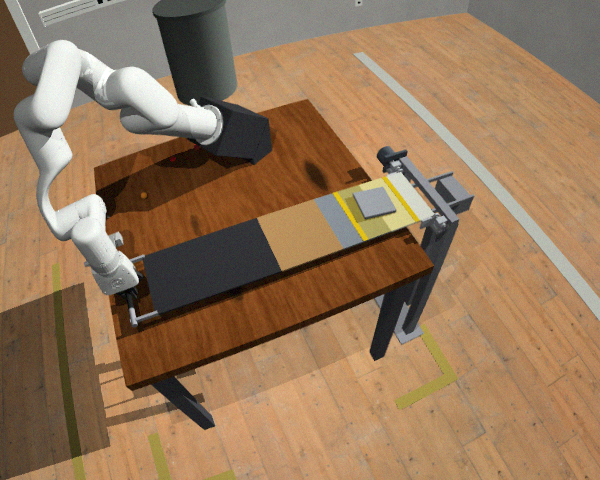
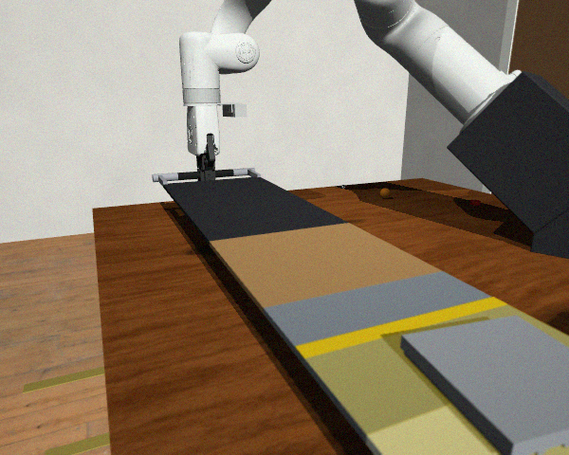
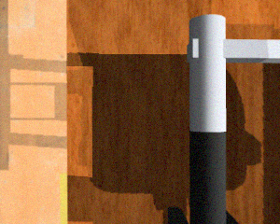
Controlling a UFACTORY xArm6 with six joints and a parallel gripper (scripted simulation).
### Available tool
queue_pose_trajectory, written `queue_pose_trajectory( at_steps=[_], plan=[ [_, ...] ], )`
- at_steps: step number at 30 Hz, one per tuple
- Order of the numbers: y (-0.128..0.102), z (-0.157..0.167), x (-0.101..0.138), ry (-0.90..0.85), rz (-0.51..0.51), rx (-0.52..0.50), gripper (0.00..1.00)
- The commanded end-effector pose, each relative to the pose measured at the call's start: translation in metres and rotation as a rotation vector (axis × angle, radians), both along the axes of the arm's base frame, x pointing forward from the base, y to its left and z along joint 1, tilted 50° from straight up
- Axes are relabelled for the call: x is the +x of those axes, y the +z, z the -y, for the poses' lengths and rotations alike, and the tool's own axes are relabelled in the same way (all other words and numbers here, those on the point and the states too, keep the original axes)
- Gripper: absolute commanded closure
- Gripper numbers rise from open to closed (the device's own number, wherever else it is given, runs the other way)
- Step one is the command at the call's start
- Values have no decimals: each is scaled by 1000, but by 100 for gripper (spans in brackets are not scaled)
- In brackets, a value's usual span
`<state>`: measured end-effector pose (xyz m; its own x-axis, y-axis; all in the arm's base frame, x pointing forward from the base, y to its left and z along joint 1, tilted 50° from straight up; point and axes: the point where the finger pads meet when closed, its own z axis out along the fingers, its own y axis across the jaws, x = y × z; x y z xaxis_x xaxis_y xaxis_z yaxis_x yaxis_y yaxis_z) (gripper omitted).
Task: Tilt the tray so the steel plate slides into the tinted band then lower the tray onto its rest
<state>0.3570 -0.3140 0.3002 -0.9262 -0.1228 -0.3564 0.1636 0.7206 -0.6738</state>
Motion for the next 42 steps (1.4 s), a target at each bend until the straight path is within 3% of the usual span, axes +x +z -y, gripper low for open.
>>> queue_pose_trajectory(
  at_steps=[1,42],
  plan=[
    [1,1,2,2,4,-5,100],
    [-14,18,11,2,4,-5,100]
  ],
)
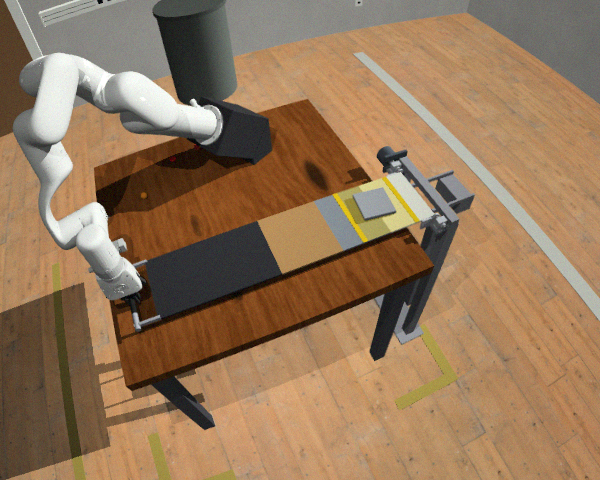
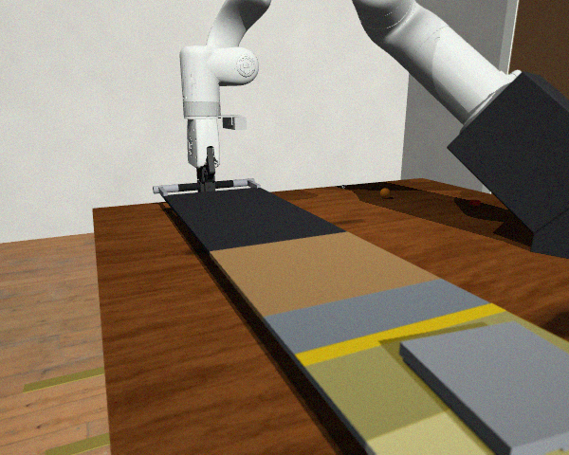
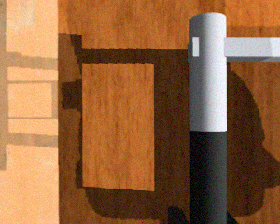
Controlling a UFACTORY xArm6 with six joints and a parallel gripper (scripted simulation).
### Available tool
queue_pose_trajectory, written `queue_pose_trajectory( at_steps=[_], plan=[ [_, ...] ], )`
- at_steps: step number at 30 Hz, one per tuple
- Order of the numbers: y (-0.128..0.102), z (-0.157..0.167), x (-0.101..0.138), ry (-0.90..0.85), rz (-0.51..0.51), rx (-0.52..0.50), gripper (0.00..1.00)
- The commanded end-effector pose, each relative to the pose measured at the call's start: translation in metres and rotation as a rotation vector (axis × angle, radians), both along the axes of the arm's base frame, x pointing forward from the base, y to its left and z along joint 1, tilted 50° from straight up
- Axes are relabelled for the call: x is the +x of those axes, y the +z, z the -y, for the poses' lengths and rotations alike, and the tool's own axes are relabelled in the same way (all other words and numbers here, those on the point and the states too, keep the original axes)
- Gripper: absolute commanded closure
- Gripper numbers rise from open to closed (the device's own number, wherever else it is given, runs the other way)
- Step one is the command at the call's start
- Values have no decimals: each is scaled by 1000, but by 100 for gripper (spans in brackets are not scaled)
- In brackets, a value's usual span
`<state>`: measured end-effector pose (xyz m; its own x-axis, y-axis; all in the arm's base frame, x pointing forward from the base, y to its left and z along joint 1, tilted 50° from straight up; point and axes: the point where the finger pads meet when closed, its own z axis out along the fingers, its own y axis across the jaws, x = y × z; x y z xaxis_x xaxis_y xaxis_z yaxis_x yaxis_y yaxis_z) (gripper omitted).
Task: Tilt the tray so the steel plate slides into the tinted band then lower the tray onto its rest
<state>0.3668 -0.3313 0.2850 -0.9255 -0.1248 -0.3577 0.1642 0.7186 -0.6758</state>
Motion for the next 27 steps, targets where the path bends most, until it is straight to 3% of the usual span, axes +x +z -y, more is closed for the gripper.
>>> queue_pose_trajectory(
  at_steps=[1,12,13,27],
  plan=[
    [1,1,1,1,2,-2,100],
    [1,1,1,1,2,-2,100],
    [1,1,1,1,2,-2,59],
    [1,1,1,1,2,-2,59]
  ],
)
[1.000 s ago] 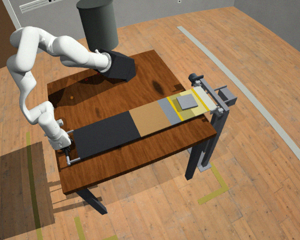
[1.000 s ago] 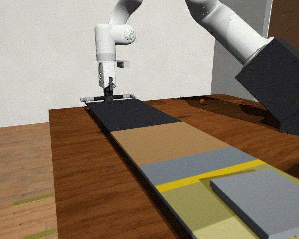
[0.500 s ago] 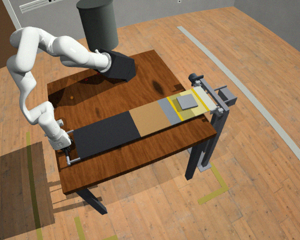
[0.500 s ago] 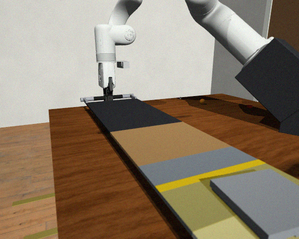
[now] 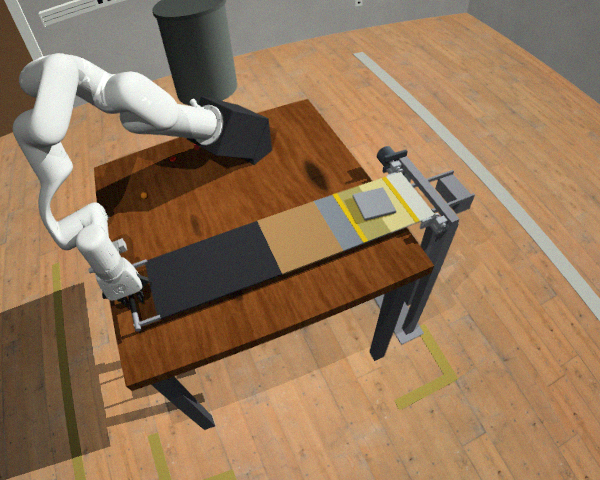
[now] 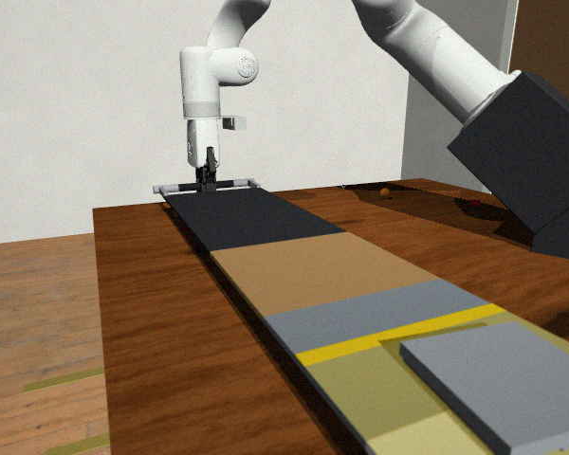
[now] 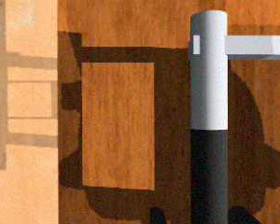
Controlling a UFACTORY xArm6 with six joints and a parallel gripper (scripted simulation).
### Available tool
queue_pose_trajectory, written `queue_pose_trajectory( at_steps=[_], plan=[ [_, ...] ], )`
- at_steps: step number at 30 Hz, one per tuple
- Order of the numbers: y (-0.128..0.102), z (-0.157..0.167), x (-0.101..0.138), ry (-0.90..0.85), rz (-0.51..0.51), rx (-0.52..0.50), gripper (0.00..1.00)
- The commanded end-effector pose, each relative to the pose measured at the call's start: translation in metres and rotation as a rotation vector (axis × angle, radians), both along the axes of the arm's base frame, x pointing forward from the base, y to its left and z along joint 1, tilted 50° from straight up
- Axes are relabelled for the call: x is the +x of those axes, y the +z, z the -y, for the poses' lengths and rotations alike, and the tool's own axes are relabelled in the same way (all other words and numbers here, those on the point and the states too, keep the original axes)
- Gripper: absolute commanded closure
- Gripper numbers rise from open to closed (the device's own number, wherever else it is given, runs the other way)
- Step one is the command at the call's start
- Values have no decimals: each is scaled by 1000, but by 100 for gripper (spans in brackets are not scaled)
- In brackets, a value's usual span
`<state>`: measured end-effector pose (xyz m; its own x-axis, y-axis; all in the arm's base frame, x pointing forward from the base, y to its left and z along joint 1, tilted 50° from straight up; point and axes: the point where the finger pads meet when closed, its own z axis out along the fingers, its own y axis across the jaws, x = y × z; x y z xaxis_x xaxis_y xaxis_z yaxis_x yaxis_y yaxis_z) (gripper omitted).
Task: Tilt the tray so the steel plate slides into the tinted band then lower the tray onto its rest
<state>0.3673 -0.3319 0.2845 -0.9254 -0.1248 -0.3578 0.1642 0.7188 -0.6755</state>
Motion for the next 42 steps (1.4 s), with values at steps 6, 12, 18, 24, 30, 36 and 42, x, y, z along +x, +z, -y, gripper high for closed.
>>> queue_pose_trajectory(
  at_steps=[6,12,18,24,30,36,42],
  plan=[
    [1,0,0,1,2,-2,59],
    [1,0,0,1,2,-2,59],
    [2,-1,0,1,2,-2,59],
    [6,-4,-2,1,2,-2,59],
    [17,-17,-8,1,2,-2,59],
    [35,-35,-17,1,2,-2,59],
    [48,-50,-24,1,2,-2,59]
  ],
)
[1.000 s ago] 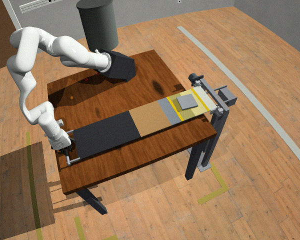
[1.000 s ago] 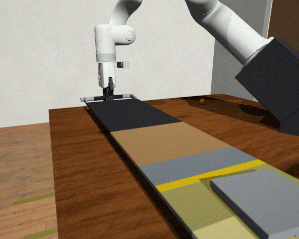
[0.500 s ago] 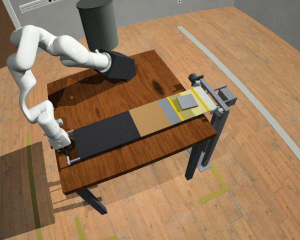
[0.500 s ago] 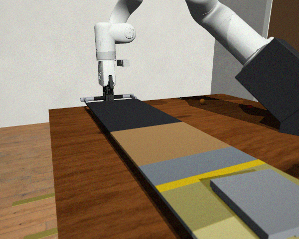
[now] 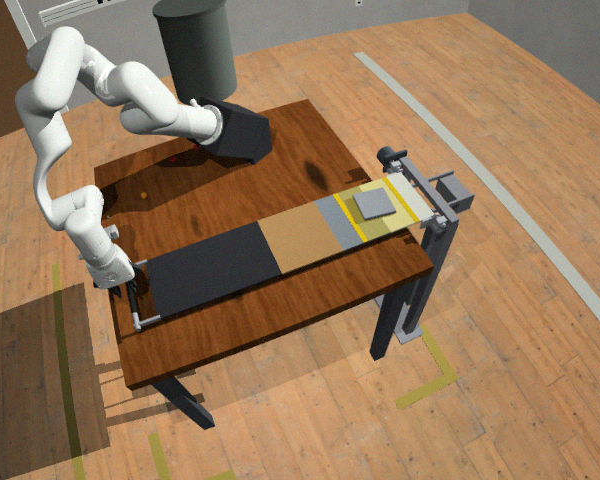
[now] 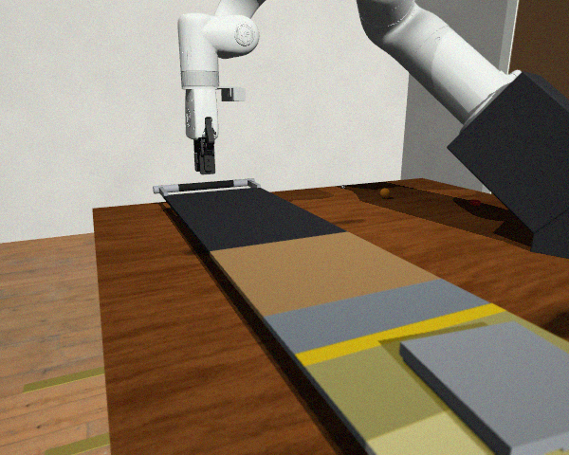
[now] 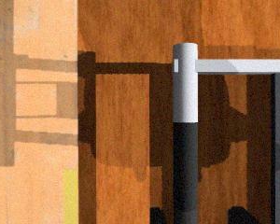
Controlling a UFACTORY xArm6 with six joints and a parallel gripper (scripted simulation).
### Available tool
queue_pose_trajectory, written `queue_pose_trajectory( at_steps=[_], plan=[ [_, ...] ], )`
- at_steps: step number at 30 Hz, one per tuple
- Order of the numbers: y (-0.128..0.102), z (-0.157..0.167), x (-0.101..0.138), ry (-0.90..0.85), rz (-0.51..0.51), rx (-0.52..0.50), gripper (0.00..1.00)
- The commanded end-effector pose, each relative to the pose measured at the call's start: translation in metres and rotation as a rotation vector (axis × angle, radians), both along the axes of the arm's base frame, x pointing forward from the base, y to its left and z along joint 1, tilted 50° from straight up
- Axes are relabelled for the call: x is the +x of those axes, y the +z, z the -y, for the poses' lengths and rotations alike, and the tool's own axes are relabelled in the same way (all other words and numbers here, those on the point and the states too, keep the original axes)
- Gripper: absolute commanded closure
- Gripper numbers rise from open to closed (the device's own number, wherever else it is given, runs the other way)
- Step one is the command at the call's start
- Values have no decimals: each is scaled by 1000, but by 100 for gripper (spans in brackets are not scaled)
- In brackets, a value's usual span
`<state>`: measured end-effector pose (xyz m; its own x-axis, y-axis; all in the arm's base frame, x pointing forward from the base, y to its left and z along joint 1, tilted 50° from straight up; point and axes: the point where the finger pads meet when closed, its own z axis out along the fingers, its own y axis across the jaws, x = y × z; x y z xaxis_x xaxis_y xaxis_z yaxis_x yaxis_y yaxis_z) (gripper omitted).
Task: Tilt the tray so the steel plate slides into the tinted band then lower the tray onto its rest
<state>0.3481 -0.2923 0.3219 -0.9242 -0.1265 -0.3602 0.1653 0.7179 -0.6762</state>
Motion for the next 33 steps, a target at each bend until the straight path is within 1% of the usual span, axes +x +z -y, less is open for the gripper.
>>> queue_pose_trajectory(
  at_steps=[1,6,11,22,23,33],
  plan=[
    [14,-14,-7,0,-1,0,59],
    [28,-29,-15,0,-1,0,59],
    [37,-38,-19,0,-1,0,59],
    [41,-43,-22,0,-1,0,59],
    [41,-43,-22,0,-1,0,0],
    [41,-43,-22,0,-1,0,0]
  ],
)
